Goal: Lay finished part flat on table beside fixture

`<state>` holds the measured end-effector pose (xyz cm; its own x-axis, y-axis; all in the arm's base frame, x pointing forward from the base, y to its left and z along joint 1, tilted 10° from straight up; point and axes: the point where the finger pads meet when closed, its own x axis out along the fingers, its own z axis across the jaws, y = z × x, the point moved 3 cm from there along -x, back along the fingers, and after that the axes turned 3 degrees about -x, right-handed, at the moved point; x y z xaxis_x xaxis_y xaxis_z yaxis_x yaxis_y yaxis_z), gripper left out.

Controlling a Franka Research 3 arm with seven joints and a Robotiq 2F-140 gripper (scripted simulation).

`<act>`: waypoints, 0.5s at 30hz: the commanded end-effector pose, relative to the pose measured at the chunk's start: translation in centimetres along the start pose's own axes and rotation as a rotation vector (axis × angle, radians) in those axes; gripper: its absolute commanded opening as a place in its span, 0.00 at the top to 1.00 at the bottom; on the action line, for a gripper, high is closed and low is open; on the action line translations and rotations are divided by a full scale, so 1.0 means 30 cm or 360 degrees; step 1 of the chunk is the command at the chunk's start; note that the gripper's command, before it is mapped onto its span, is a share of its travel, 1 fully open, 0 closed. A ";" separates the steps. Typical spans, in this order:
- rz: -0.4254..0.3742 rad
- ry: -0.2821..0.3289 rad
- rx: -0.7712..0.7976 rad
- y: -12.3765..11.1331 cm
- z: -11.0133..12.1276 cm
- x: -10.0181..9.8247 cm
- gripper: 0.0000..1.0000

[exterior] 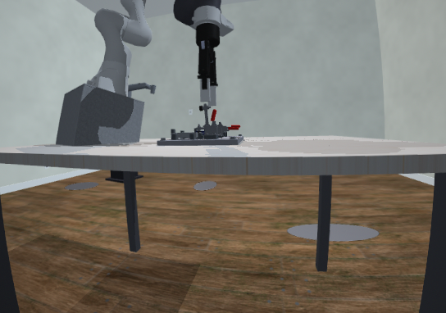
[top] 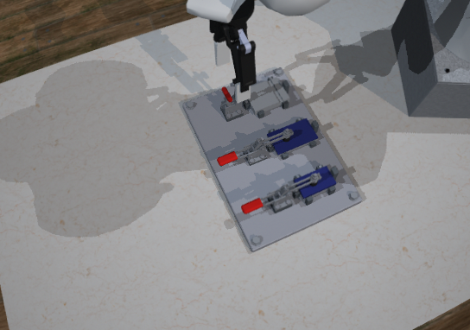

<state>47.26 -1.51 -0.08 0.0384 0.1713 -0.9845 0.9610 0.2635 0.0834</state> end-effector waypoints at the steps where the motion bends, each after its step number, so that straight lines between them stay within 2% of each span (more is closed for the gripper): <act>1: 0.0000 -0.0001 -0.0006 0.000 0.000 0.008 0.42; 15: 0.0000 -0.0001 -0.0006 -0.001 0.000 0.014 0.42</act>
<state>47.19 -1.37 -0.43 0.0369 0.1722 -0.9844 0.9605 0.2657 0.0825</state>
